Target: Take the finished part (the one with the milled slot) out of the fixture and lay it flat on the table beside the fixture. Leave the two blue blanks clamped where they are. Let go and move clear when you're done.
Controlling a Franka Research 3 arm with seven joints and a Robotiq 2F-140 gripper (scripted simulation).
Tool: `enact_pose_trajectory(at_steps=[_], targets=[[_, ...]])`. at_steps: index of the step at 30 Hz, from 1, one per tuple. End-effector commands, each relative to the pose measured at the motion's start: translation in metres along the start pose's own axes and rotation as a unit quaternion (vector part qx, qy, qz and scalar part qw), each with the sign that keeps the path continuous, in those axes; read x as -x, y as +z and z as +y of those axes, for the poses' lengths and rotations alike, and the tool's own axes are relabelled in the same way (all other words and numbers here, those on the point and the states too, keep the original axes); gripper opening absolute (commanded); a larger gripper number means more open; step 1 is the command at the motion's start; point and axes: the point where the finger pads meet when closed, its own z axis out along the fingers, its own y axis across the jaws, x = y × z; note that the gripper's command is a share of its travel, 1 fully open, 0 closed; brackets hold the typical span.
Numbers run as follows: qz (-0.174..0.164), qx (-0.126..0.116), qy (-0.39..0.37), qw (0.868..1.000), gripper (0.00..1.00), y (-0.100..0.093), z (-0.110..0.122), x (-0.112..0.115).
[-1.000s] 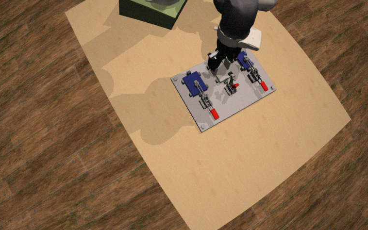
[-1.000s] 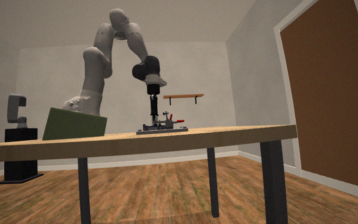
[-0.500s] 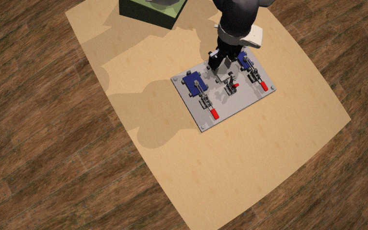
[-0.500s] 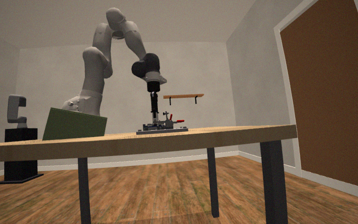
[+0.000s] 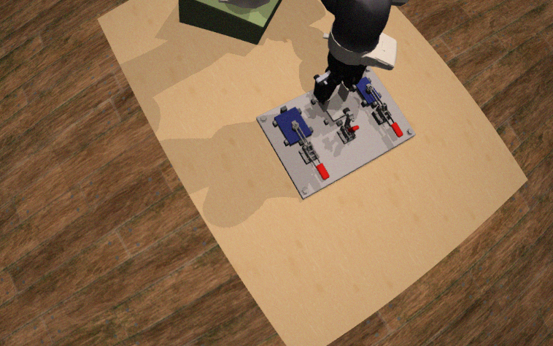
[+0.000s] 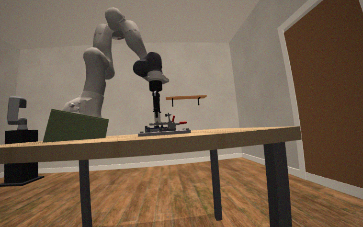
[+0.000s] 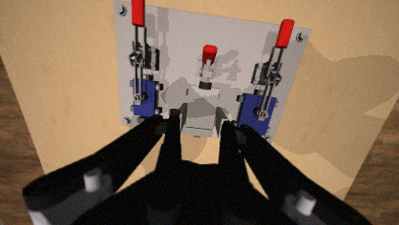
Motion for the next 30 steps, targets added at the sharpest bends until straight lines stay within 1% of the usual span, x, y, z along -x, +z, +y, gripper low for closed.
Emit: enact_pose_trajectory(at_steps=[1, 16, 23, 30], targets=[[-0.004, 0.000, 0.009, 1.000, 0.00, -0.002, -0.001, 0.003], [-0.004, 0.000, 0.009, 1.000, 0.00, -0.003, -0.001, 0.003], [-0.004, 0.000, 0.009, 1.000, 0.00, -0.007, -0.001, 0.003], [-0.004, 0.000, 0.009, 1.000, 0.00, -0.020, -0.001, 0.006]])
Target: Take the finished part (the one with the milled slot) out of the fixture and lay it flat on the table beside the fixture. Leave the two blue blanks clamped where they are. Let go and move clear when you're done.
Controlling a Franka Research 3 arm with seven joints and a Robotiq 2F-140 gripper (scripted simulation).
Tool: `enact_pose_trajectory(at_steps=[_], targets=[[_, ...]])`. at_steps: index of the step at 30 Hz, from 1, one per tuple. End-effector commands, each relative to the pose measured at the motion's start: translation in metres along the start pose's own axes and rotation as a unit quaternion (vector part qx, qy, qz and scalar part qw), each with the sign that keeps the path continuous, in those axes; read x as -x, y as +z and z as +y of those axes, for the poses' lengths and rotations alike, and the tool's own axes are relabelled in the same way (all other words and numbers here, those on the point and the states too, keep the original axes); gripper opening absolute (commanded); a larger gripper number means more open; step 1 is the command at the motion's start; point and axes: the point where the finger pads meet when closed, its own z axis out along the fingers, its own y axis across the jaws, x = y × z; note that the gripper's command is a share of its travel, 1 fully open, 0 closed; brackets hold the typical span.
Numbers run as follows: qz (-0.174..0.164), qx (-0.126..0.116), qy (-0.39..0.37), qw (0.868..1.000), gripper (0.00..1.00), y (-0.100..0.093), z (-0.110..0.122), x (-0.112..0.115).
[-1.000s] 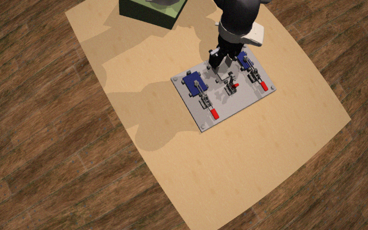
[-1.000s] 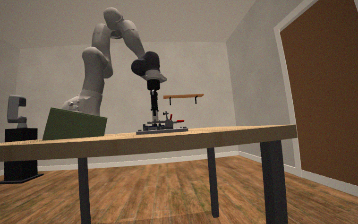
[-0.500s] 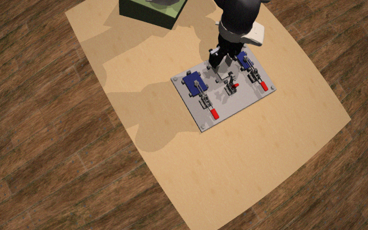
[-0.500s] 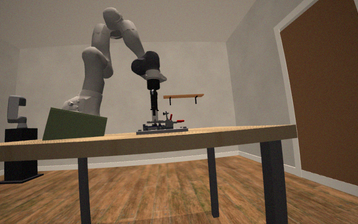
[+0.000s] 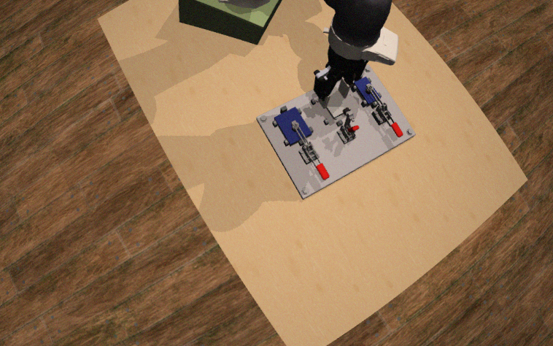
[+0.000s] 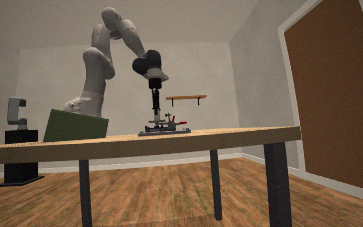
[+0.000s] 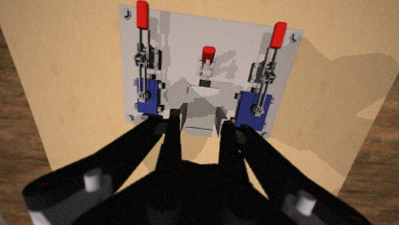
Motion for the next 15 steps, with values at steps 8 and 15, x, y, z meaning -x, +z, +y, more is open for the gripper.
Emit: enact_pose_trajectory(at_steps=[8, 15], targets=[[-0.005, -0.001, 0.006, 1.000, 0.00, -0.019, -0.001, 0.007], [-0.005, -0.001, 0.006, 1.000, 0.00, -0.022, -0.001, 0.008]])
